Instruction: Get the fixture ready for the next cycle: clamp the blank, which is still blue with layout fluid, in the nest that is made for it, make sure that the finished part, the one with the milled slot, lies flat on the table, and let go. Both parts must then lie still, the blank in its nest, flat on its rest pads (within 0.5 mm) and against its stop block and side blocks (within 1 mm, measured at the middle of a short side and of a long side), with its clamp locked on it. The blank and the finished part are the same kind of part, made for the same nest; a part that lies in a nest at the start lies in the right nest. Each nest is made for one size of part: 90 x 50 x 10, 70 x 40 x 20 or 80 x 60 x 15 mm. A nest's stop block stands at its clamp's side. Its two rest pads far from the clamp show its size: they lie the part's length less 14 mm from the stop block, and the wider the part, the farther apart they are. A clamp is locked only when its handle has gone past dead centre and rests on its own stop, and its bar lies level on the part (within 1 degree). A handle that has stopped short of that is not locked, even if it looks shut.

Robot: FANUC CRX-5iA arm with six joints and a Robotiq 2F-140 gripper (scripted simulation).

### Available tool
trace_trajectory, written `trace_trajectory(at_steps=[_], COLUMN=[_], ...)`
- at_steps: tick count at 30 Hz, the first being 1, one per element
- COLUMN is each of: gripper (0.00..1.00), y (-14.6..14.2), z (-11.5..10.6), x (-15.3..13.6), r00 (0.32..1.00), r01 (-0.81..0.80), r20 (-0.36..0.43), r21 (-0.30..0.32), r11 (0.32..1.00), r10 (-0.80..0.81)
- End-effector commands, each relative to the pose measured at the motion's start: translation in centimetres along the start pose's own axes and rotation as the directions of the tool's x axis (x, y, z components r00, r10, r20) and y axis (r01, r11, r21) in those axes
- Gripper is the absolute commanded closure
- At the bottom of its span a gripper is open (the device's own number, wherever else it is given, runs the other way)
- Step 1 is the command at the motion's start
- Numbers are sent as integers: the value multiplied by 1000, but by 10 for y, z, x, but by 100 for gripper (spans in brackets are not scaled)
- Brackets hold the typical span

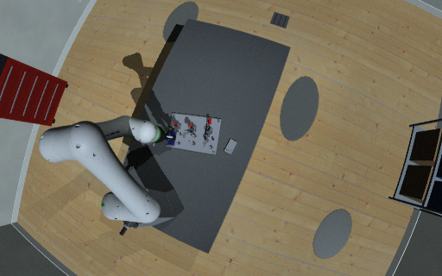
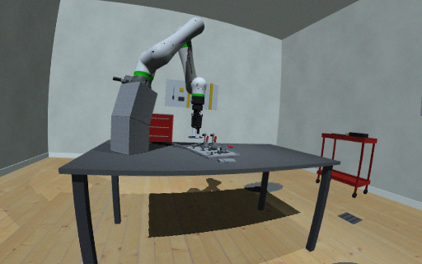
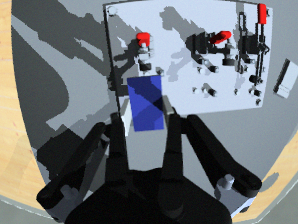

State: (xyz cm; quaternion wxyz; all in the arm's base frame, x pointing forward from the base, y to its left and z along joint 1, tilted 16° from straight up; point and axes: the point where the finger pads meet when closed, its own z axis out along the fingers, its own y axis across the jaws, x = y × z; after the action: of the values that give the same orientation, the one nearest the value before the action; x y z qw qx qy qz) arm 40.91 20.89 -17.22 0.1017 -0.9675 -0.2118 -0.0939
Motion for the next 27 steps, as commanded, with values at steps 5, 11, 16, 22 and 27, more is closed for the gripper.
trace_trajectory(at_steps=[5, 11, 16, 22, 27], gripper=[100, 100, 100, 100, 100], y=[0, 0, 0, 0, 0], z=[0, 0, 0, 2, 6], x=[0, 0, 0, 0, 1], r00=[1000, 1000, 1000, 1000, 1000], r01=[0, 0, 0, 0, 0], r20=[0, 0, 0, 0, 0], r21=[0, 0, 0, 0, 0], r11=[1000, 1000, 1000, 1000, 1000], r10=[0, 0, 0, 0, 0])
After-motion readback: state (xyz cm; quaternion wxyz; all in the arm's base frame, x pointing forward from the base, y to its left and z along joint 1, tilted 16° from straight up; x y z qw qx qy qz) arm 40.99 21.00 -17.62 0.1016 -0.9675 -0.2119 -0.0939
